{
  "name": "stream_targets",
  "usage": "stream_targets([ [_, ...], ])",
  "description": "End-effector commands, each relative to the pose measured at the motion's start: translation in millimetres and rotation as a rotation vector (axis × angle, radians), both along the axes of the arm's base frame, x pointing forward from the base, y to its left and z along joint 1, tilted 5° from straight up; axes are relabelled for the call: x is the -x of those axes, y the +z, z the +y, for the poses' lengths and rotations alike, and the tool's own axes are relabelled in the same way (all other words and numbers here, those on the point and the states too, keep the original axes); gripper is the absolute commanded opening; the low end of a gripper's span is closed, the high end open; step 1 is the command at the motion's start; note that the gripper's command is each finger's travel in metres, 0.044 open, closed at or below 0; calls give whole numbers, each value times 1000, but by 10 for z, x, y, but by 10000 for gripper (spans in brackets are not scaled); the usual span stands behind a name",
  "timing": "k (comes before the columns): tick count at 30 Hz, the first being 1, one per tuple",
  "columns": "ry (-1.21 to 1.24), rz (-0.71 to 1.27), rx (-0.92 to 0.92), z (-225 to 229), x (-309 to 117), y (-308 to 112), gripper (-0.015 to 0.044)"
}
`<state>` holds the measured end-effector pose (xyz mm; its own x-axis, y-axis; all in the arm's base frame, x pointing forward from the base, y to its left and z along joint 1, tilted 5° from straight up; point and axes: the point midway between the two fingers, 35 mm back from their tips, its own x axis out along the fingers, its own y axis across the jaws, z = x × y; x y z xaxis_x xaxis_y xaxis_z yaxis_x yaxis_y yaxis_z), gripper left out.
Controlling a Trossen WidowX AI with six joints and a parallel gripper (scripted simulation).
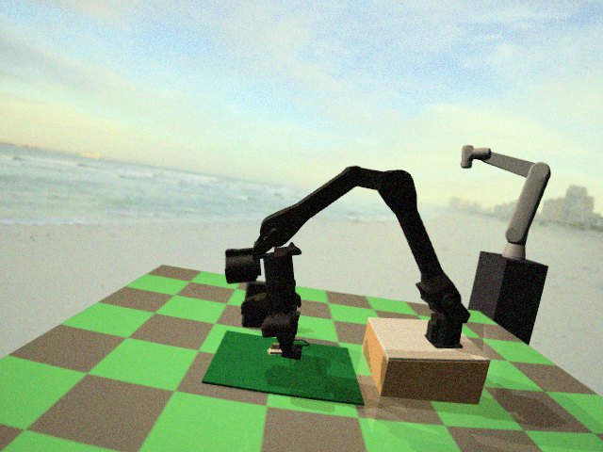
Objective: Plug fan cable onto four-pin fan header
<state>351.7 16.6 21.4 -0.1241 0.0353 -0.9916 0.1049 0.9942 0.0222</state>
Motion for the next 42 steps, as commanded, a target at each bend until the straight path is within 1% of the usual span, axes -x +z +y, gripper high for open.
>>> stream_targets([
  [1, -1, -5, -2, 2, 6, 151, 0],
  [11, -3, -4, -4, -1, 74, 469, 0],
  [15, -24, -10, -1, -1, 76, 491, 0],
  [26, -381, -107, 30, -7, 26, 492, 0],
  [37, -747, -201, 20, -13, -19, 508, 0],
  [42, -796, -213, 15, -14, -24, 512, 0],
])
